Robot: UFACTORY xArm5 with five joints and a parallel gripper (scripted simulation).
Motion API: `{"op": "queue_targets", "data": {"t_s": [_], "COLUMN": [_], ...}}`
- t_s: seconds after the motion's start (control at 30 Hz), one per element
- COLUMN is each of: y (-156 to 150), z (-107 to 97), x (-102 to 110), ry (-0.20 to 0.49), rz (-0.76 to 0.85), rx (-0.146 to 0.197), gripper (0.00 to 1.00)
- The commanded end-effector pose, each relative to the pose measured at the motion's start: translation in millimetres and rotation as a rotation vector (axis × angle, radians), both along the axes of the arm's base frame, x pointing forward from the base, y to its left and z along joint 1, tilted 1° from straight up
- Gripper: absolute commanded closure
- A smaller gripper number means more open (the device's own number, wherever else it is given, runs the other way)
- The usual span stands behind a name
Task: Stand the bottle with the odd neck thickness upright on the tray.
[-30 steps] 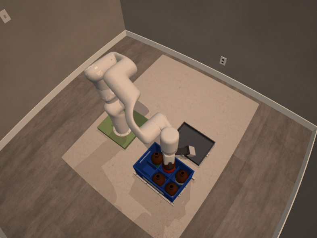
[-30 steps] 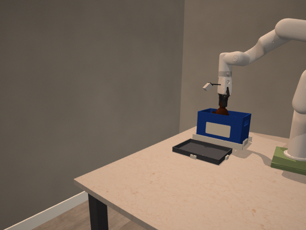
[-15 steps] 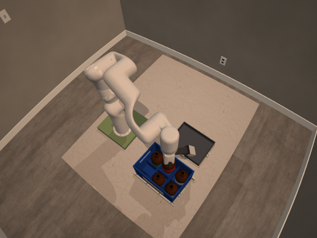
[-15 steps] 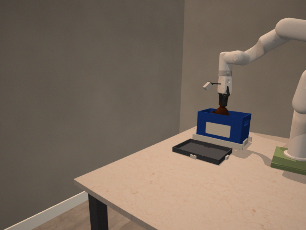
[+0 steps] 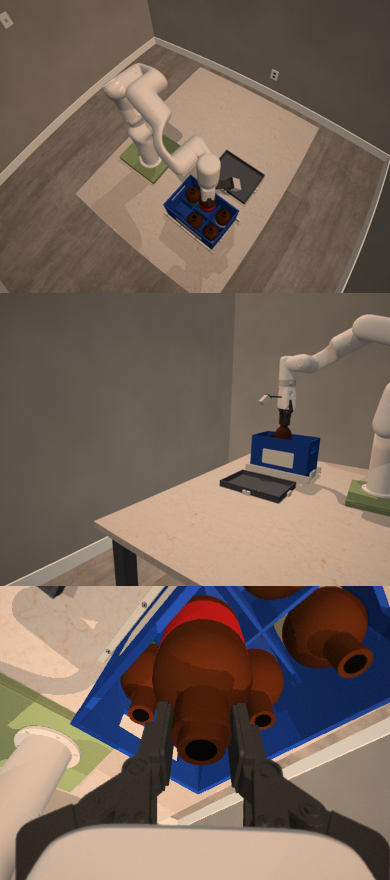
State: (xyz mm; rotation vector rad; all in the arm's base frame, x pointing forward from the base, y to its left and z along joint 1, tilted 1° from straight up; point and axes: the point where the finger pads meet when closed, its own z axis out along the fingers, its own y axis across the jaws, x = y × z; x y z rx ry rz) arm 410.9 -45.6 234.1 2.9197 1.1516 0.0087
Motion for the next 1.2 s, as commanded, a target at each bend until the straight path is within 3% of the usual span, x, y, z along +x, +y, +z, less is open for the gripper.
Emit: {"op": "queue_targets", "data": {"t_s": [0.0,1.17], "y": [-0.2,-0.4], "z": [7.4,24.5], "x": [1.0,0.8], "ry": [-0.004,-0.004], "rz": [0.0,0.0], "rx": [0.0,0.0], "gripper": [1.0,1.0]}}
